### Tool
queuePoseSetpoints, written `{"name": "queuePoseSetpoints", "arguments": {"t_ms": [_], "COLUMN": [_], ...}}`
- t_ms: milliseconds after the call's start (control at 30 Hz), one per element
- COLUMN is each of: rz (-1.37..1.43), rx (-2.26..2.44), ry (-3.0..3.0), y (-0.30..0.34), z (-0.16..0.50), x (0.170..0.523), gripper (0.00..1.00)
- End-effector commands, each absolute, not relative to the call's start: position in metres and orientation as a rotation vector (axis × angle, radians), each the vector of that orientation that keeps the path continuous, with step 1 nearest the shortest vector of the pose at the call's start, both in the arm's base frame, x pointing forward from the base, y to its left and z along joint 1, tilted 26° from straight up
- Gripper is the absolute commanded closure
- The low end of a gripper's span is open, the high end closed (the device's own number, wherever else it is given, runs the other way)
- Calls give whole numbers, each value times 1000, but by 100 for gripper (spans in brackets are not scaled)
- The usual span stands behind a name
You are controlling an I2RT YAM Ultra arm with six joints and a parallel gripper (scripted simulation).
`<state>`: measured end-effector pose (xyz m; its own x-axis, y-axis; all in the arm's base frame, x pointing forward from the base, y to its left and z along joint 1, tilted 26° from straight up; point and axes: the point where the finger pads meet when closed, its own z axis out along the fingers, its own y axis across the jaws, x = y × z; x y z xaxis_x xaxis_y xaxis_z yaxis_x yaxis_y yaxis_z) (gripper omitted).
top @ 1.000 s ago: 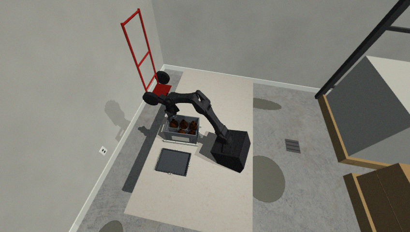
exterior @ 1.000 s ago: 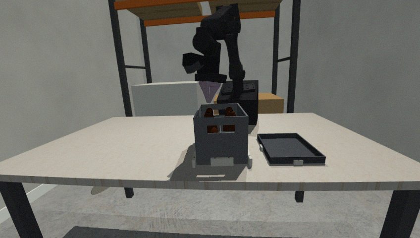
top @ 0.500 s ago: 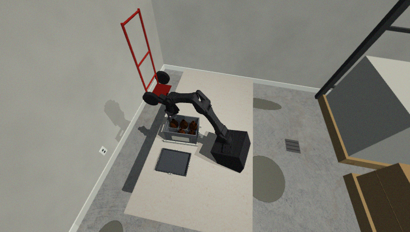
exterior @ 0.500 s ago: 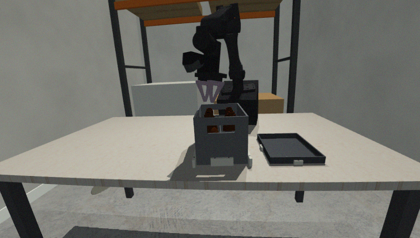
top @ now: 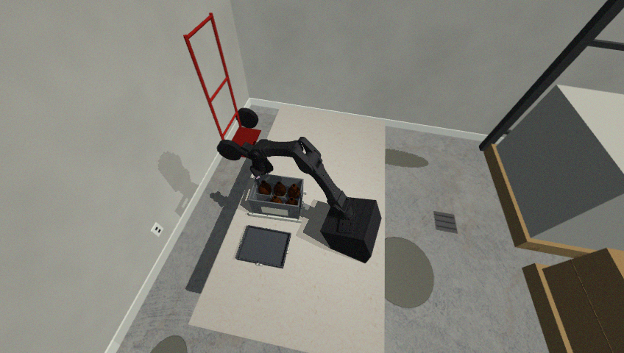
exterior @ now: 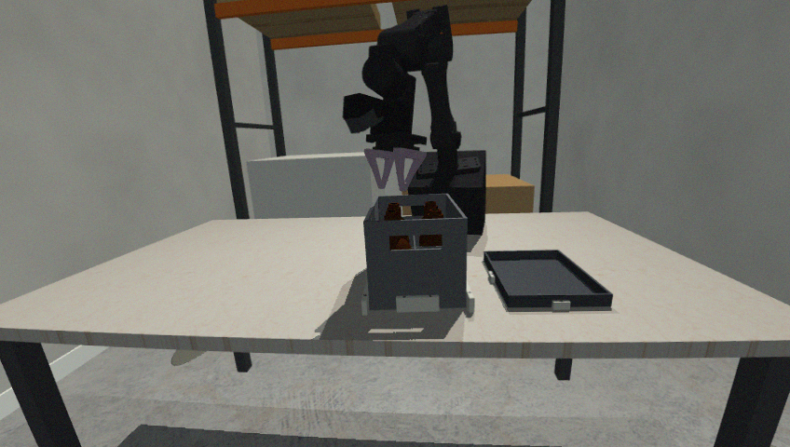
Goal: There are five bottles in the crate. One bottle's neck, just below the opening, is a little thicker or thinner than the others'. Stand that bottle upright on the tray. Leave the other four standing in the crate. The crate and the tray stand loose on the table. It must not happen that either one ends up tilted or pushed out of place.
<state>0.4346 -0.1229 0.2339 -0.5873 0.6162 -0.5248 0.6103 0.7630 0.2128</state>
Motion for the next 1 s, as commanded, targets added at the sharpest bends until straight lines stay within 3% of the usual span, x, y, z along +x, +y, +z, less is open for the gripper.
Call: {"name": "queuePoseSetpoints", "arguments": {"t_ms": [0, 967], "rz": [5, 0], "rx": [900, 912], "ry": [2318, 2355], "y": [-127, -126], "z": [253, 233], "x": [437, 437], "gripper": [39, 39]}}
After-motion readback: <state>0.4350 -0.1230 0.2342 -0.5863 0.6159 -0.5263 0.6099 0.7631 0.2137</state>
